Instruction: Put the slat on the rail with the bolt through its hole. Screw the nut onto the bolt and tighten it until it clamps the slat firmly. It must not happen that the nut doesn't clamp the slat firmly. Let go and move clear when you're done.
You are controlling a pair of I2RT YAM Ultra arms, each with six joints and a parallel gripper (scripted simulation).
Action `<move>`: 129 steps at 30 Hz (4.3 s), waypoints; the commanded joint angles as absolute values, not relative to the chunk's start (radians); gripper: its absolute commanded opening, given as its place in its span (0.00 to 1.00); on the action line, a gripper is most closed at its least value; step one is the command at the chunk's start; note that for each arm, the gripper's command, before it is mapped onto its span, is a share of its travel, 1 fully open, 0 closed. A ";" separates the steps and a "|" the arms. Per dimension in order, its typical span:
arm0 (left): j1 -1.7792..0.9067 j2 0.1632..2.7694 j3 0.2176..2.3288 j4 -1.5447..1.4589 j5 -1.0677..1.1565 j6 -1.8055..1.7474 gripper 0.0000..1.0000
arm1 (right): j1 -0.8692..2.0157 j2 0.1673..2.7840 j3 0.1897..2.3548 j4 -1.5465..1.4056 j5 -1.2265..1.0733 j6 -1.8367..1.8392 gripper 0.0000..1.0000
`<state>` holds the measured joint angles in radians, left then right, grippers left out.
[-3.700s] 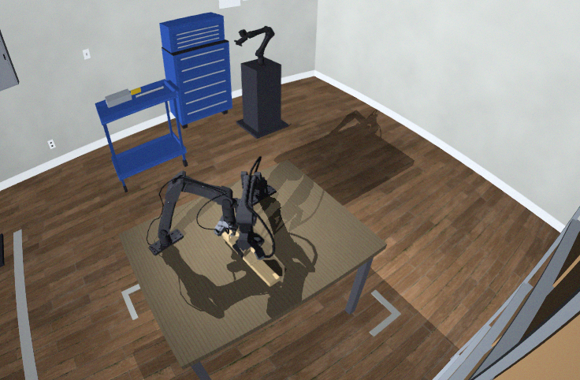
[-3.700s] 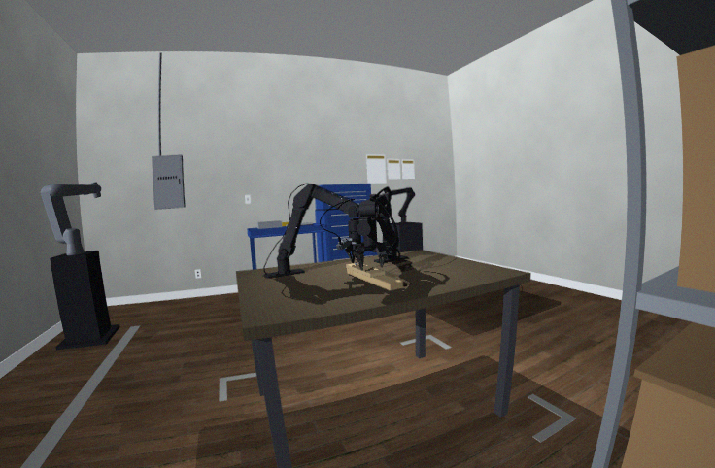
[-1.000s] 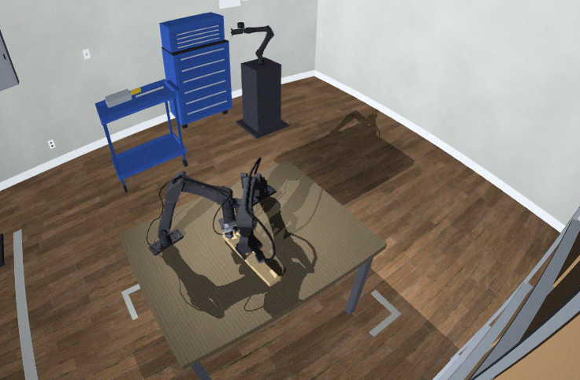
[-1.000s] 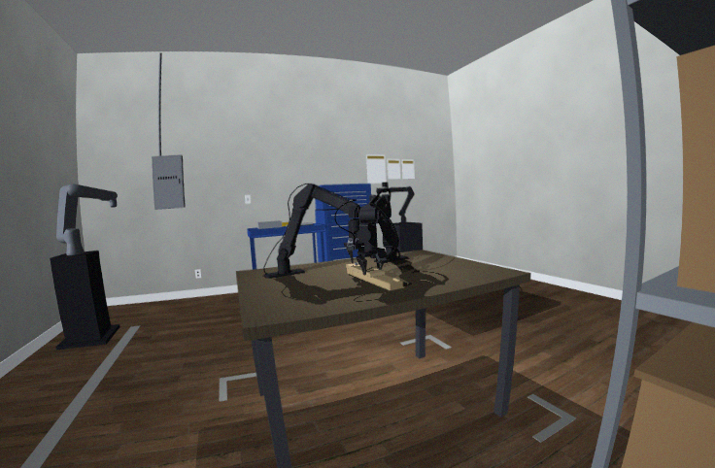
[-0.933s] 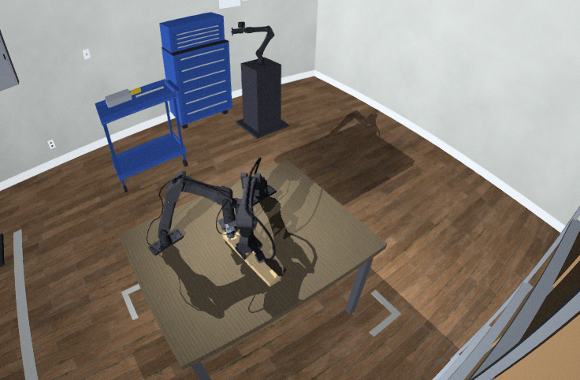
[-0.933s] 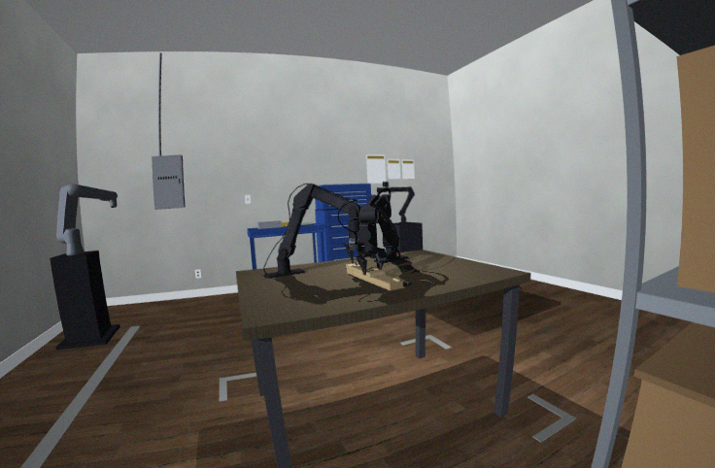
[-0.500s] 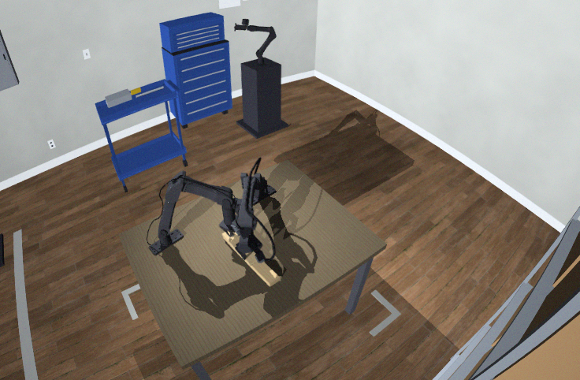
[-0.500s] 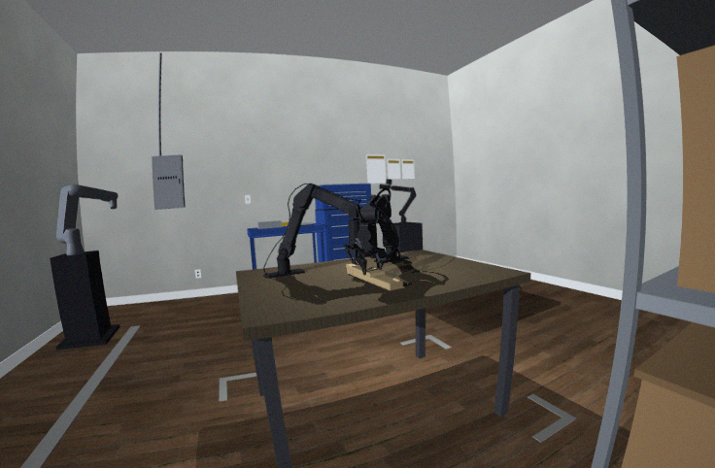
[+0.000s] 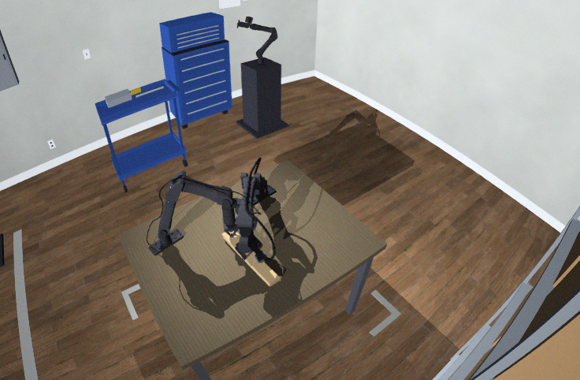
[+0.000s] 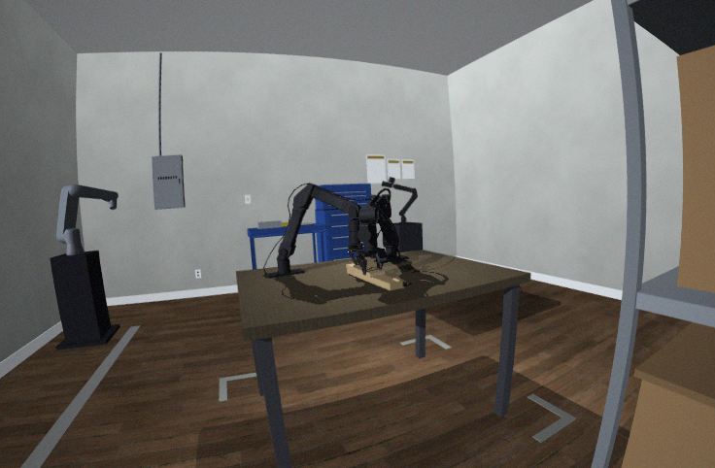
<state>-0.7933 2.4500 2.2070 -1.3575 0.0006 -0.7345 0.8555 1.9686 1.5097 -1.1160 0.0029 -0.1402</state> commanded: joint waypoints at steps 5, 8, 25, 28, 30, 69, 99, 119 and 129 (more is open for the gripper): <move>-0.793 2.441 2.214 -1.358 0.000 -0.735 0.72 | 0.860 1.956 1.524 -1.126 0.013 -0.553 0.34; -0.793 2.441 2.214 -1.358 0.000 -0.735 0.72 | 0.860 1.956 1.525 -1.127 0.013 -0.694 0.34; -0.793 2.441 2.214 -1.358 0.000 -0.735 0.72 | 0.855 1.955 1.526 -1.128 0.002 -1.261 0.34; -0.793 2.441 2.214 -1.358 0.000 -0.735 0.72 | 0.854 1.956 1.527 -1.129 0.001 -1.264 0.34; -0.793 2.441 2.214 -1.358 0.000 -0.735 0.72 | 0.854 1.956 1.527 -1.129 0.000 -1.265 0.34; -0.793 2.441 2.214 -1.358 0.000 -0.735 0.72 | 0.853 1.960 1.518 -1.117 0.000 -1.266 0.34; -0.793 2.441 2.214 -1.358 0.000 -0.735 0.72 | 0.853 1.967 1.499 -1.091 0.000 -1.266 0.34; -0.793 2.441 2.214 -1.358 0.000 -0.735 0.72 | 0.855 1.964 1.506 -1.091 0.004 -1.261 0.30; -0.793 2.441 2.214 -1.358 0.000 -0.735 0.72 | 0.855 1.962 1.512 -1.096 0.005 -1.259 0.18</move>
